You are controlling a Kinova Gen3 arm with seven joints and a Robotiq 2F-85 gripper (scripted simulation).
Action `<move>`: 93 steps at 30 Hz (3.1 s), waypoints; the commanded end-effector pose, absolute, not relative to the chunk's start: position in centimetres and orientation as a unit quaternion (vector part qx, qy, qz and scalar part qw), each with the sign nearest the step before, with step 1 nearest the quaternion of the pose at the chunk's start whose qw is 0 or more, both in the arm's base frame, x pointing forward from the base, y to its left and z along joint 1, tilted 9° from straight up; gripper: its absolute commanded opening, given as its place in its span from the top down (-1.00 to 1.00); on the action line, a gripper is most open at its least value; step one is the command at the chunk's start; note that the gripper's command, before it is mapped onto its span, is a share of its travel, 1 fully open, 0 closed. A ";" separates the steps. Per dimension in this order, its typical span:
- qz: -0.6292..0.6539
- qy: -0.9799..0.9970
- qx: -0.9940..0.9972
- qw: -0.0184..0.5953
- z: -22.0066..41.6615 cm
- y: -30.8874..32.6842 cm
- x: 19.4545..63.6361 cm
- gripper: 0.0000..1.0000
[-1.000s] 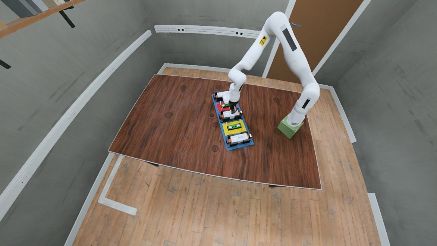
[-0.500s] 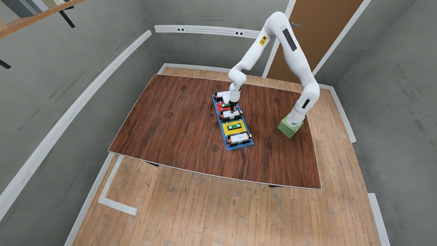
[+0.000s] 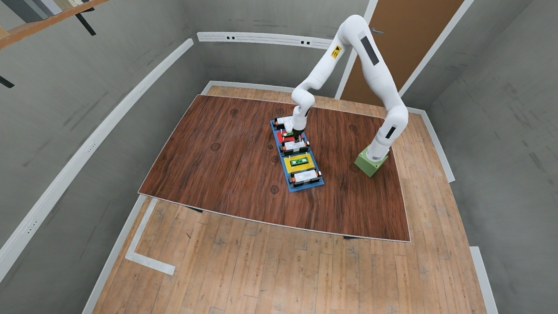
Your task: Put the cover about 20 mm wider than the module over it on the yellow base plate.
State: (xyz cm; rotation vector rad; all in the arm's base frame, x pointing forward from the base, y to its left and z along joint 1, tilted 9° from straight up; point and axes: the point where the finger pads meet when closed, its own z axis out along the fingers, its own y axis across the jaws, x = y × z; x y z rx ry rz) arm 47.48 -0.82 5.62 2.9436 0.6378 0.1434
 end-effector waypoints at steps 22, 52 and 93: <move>0.048 0.211 0.974 0.063 5.7 -0.8 47.5 1.00; 0.048 0.211 0.974 0.063 5.7 -0.8 47.5 -1.00; 0.048 0.211 0.974 0.063 3.5 -1.0 47.8 -1.00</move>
